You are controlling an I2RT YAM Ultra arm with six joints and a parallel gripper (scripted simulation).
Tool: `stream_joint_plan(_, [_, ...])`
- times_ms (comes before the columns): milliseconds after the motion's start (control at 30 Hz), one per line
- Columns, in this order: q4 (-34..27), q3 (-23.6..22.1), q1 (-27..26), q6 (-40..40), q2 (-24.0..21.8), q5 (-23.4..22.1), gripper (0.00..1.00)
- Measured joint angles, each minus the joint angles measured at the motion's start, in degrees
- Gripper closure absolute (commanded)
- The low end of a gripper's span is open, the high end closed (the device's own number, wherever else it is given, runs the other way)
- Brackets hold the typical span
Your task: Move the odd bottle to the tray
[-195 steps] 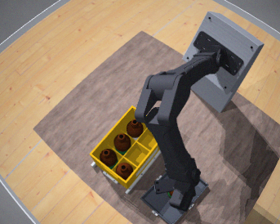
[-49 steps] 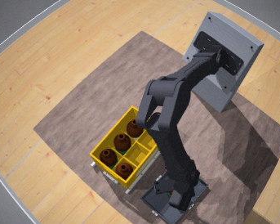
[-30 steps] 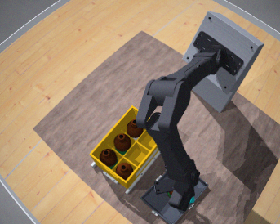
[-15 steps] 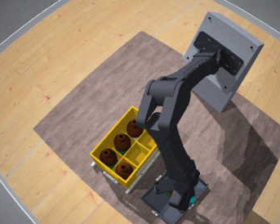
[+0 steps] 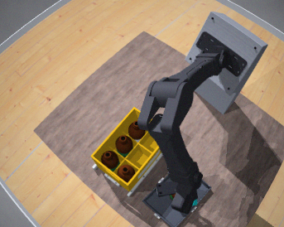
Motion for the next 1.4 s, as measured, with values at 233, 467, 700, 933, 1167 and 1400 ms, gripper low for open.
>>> stream_joint_plan(233, [0.0,0.0,0.0,0.0,0.0,0.0,0.00])
stream_joint_plan(467, [0.0,0.0,0.0,0.0,0.0,0.0,0.00])
stream_joint_plan(700, [0.0,0.0,0.0,0.0,0.0,0.0,0.00])
stream_joint_plan(933, [0.0,0.0,0.0,0.0,0.0,0.0,0.00])
stream_joint_plan(1167, [-0.4,0.0,0.0,0.1,-0.5,0.1,0.00])
stream_joint_plan(1400, [-1.4,-0.8,0.7,0.5,-2.5,0.8,0.00])
